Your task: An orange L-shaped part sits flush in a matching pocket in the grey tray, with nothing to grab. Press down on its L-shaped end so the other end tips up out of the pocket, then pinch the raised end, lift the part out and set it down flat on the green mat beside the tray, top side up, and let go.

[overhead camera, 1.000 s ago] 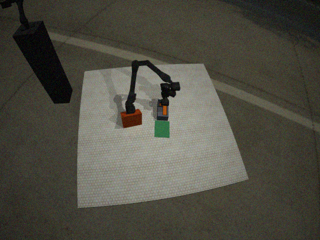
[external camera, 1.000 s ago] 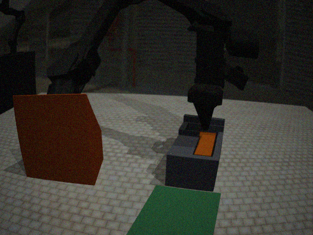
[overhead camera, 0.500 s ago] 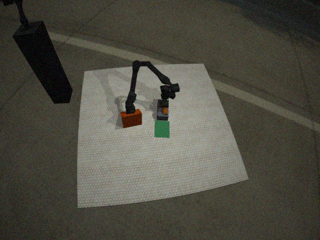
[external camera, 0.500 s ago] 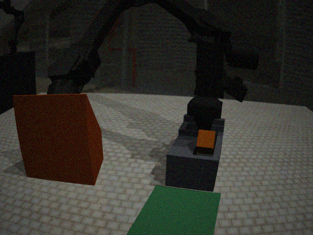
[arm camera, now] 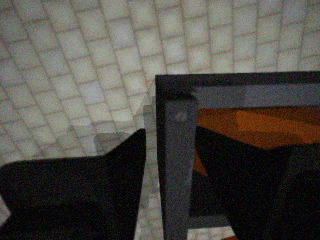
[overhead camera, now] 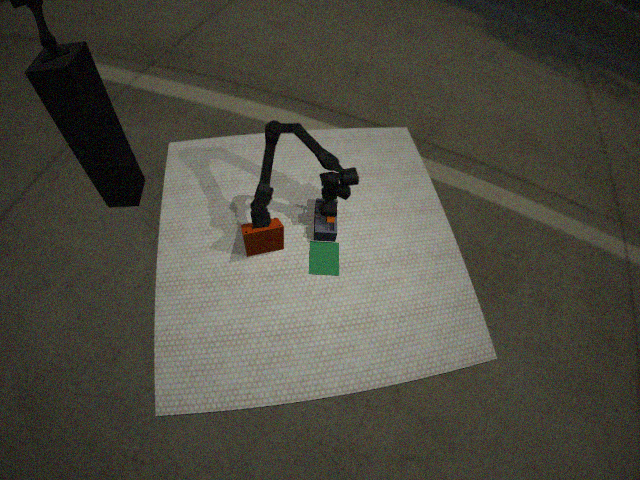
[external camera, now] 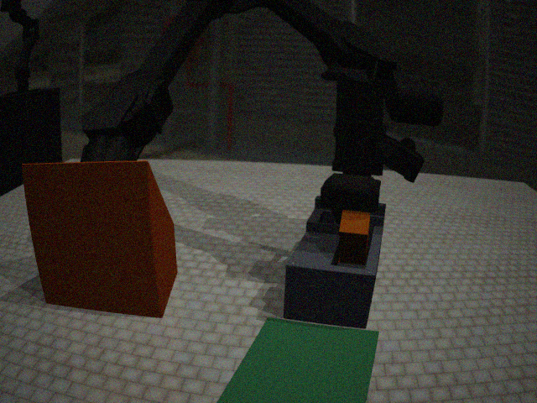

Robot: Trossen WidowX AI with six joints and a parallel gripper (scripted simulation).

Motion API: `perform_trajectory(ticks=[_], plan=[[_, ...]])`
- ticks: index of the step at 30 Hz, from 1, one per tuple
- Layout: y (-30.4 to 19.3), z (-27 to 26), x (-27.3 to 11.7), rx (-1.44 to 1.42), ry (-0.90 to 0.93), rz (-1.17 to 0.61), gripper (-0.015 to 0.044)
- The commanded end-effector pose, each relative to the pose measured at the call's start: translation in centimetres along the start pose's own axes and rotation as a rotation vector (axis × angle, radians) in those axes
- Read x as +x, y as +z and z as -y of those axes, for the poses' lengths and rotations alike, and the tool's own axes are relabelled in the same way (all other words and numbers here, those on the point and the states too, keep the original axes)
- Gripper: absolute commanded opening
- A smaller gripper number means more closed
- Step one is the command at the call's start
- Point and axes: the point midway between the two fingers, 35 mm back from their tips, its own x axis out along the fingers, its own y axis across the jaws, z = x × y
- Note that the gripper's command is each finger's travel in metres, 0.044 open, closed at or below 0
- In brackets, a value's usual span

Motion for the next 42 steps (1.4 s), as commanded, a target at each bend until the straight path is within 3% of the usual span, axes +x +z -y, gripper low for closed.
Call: perform_trajectory(ticks=[1,12,20,42], plan=[[0.0,0.0,0.0,0.0,0.0,0.0,0.018],[0.1,-1.0,-2.1,0.008,-0.002,-0.002,0.018],[0.0,0.1,-10.9,0.009,-0.004,-0.003,0.018],[0.4,0.1,-10.6,0.015,0.001,0.017,0.018]])
